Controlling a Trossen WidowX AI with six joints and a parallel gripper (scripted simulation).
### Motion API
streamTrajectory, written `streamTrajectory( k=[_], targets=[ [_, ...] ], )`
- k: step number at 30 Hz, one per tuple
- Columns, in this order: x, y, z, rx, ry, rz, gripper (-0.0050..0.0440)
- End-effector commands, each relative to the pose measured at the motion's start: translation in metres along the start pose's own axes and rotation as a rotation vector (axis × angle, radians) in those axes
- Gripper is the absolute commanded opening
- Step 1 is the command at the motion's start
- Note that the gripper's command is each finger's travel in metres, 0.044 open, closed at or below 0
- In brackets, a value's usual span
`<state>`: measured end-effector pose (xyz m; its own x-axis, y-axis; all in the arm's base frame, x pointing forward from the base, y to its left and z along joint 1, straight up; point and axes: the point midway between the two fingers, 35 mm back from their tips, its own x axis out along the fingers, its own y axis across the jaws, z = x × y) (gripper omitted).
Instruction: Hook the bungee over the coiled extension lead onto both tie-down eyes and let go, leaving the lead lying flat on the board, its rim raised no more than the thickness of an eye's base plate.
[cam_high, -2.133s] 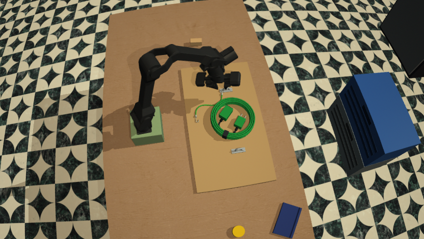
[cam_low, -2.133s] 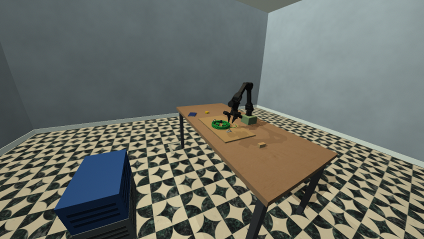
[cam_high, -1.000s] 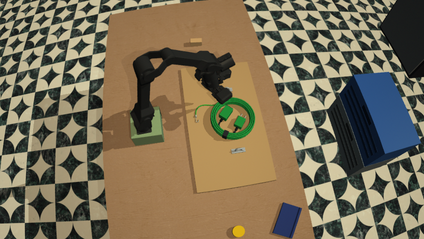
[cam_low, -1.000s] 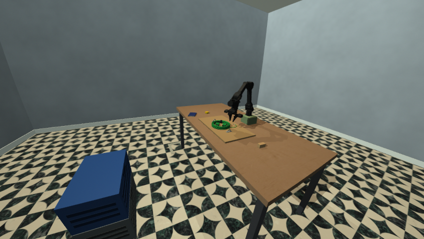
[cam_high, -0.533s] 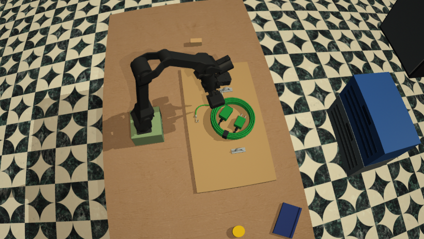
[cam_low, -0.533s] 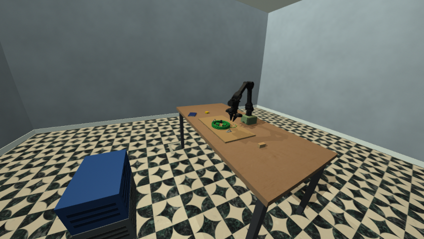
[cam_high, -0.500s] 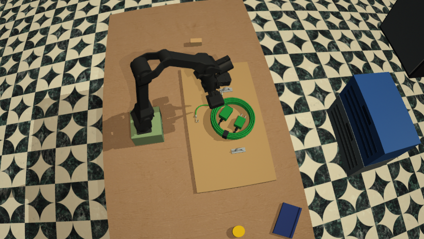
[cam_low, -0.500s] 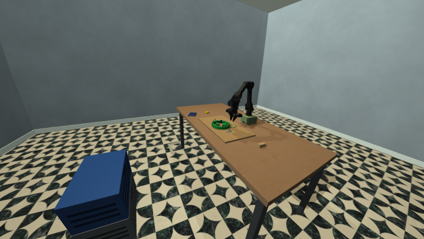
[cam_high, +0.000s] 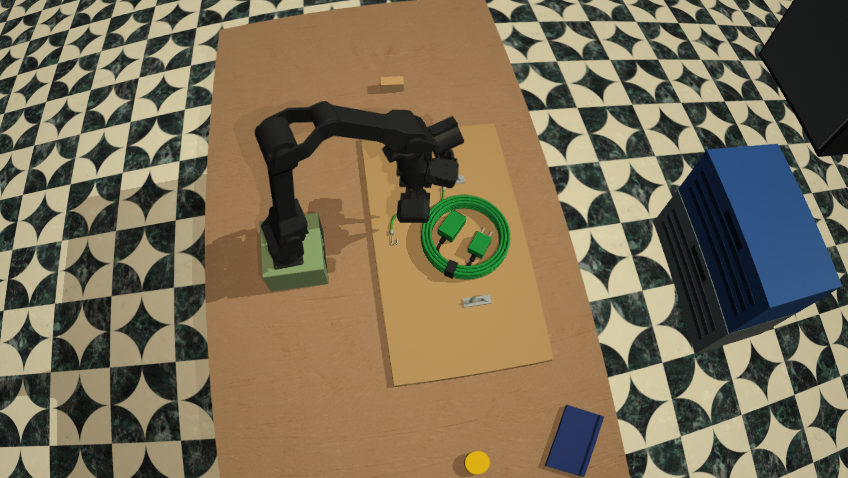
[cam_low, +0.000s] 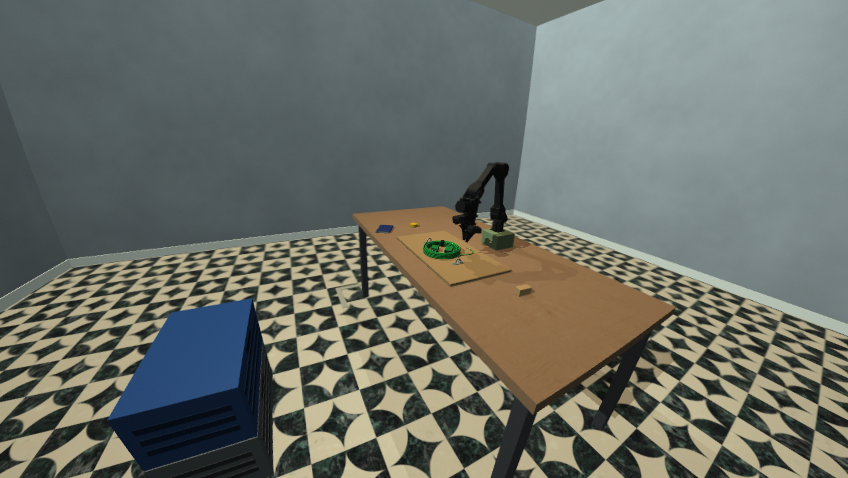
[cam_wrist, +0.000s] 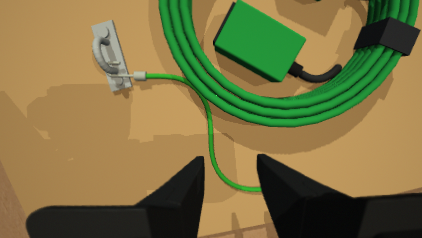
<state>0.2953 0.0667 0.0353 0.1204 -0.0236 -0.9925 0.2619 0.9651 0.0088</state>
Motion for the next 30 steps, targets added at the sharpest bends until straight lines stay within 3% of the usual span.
streamTrajectory(
  k=[1,30],
  targets=[
    [-0.007,-0.003,-0.001,0.102,-0.010,0.013,0.0150],
    [-0.008,-0.027,-0.027,0.794,0.049,-0.016,0.0150]
  ],
)
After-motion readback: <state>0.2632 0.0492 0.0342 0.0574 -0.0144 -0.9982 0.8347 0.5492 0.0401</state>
